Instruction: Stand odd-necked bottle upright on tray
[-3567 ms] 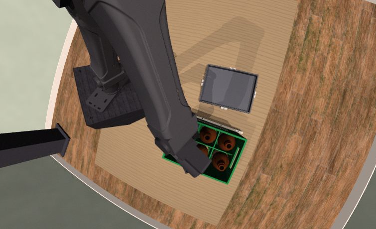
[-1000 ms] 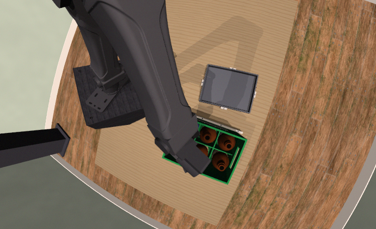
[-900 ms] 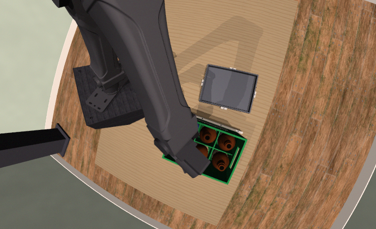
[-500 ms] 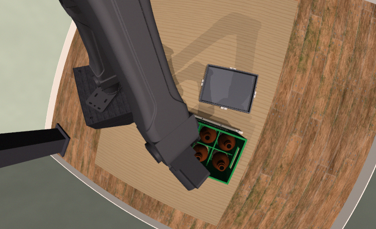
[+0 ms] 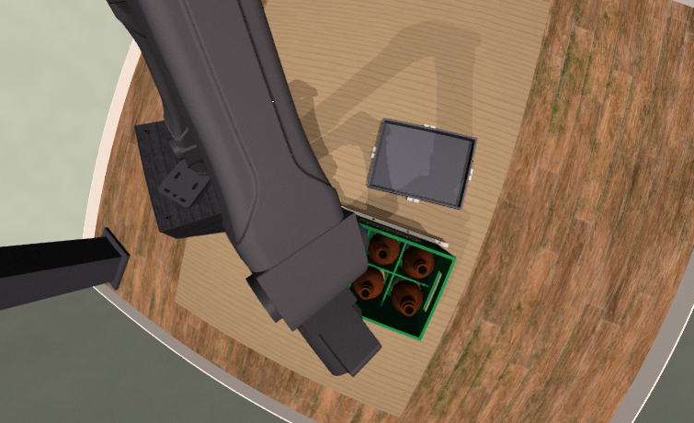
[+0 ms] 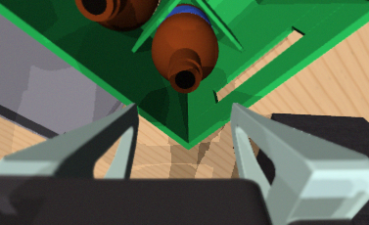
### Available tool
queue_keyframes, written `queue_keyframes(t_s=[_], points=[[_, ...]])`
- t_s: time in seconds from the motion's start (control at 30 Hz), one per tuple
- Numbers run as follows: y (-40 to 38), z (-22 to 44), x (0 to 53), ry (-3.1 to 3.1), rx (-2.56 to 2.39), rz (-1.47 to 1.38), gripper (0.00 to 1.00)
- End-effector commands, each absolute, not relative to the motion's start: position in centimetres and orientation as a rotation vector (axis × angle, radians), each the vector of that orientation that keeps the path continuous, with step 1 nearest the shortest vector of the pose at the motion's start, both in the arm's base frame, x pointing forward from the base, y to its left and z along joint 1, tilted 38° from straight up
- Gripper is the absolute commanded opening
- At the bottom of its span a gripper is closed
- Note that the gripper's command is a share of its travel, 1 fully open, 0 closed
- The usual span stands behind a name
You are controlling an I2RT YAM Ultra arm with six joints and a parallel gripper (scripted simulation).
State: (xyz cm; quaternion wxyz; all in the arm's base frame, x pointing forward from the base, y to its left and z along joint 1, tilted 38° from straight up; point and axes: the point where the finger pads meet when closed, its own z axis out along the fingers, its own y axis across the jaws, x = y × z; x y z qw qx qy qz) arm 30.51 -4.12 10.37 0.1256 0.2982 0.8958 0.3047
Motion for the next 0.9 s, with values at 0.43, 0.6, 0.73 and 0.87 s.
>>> queue_keyframes(t_s=[0.43, 0.6, 0.73, 0.87], points=[[-4.93, 12.18, 30.15, 2.586, 0.851, 0.876, 0.61], [-4.96, 12.19, 30.20, 2.585, 0.850, 0.874, 0.00], [-4.97, 12.19, 30.20, 2.585, 0.849, 0.874, 0.00], [-4.97, 12.19, 30.20, 2.585, 0.850, 0.874, 0.00]])
